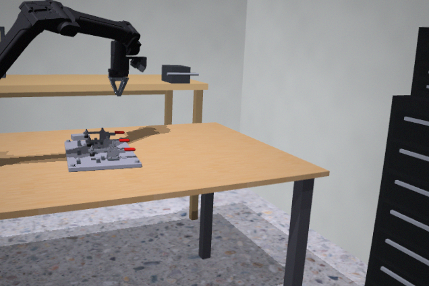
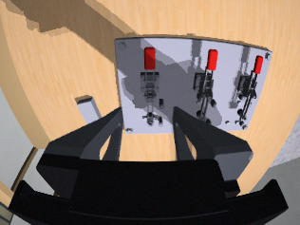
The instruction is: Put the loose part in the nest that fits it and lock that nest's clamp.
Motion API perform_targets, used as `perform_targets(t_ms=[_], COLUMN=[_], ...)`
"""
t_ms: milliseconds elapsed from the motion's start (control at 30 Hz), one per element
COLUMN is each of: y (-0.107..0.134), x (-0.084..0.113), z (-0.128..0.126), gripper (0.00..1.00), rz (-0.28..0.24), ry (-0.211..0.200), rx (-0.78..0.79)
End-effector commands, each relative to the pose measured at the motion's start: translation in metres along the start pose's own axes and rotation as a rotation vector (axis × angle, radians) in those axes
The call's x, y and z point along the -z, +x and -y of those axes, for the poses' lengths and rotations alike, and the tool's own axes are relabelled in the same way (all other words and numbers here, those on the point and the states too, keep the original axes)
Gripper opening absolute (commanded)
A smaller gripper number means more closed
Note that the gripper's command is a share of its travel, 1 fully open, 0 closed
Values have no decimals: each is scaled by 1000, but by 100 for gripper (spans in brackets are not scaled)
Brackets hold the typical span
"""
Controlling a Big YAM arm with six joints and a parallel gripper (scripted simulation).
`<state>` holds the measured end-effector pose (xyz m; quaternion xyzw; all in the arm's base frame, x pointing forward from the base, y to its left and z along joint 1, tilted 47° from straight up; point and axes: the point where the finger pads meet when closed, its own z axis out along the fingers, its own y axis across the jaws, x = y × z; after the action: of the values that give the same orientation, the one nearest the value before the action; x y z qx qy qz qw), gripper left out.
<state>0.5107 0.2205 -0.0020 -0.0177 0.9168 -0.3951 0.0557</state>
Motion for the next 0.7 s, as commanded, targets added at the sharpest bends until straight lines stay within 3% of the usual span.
perform_targets(t_ms=[0, 67, 233, 367, 667], y=[-17, -15, -18, -6, -6], x=[22, 36, 26, -1, -34], z=[4, 1, 6, 12, 4], gripper=[45, 45, 45, 45, 45], rz=[26, 48, 32, -12, -10], ry=[-16, -26, -21, 7, 6], rx=[3, 7, -5, 14, 11])
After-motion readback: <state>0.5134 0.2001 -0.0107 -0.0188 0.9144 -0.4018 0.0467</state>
